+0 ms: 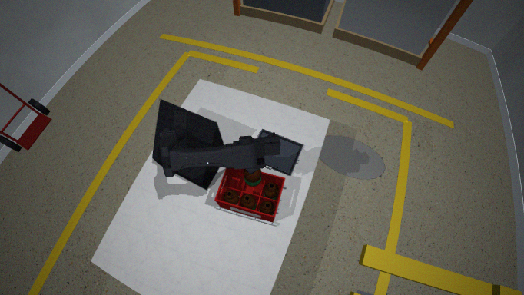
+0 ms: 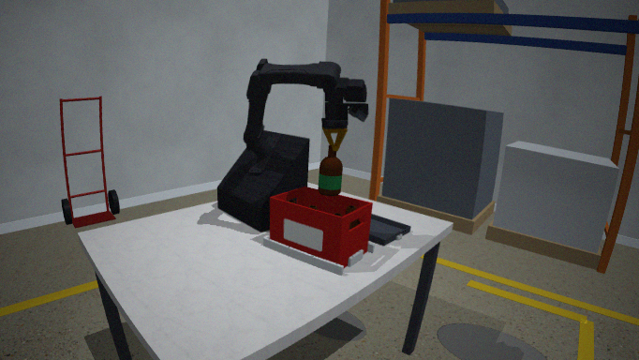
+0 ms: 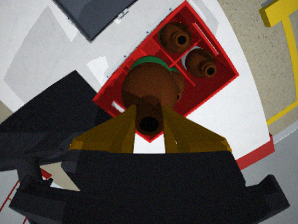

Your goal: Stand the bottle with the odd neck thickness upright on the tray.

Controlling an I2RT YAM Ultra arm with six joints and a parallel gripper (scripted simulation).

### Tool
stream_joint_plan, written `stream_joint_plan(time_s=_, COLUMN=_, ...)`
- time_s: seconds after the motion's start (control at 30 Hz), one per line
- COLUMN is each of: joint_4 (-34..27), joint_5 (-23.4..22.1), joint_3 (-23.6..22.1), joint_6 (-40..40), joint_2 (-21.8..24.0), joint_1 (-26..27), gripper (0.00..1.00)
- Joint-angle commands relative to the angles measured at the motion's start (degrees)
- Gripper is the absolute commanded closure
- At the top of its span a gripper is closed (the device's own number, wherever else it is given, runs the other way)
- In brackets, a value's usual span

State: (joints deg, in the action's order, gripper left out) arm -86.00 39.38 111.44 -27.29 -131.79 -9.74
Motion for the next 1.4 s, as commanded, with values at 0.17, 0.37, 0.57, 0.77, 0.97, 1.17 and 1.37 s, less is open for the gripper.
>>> stream_joint_plan(time_s=0.17, joint_4=0.17, joint_5=-0.69, joint_3=1.77, joint_6=-0.10, joint_2=-0.28, joint_1=-2.09, gripper=1.00)
stream_joint_plan(time_s=0.37, joint_4=0.17, joint_5=-0.69, joint_3=1.77, joint_6=-0.08, joint_2=-0.33, joint_1=-2.10, gripper=1.00)
stream_joint_plan(time_s=0.57, joint_4=0.32, joint_5=-0.74, joint_3=1.82, joint_6=0.37, joint_2=-0.26, joint_1=-2.22, gripper=1.00)
stream_joint_plan(time_s=0.77, joint_4=0.58, joint_5=-0.81, joint_3=1.90, joint_6=0.73, joint_2=-0.94, joint_1=-2.45, gripper=1.00)
stream_joint_plan(time_s=0.97, joint_4=1.14, joint_5=-1.00, joint_3=2.16, joint_6=1.46, joint_2=-2.01, joint_1=-3.07, gripper=1.00)
stream_joint_plan(time_s=1.17, joint_4=1.30, joint_5=-1.28, joint_3=2.75, joint_6=2.54, joint_2=-3.42, joint_1=-3.96, gripper=1.00)
stream_joint_plan(time_s=1.37, joint_4=0.88, joint_5=-1.46, joint_3=3.43, joint_6=3.40, joint_2=-4.69, joint_1=-4.67, gripper=1.00)
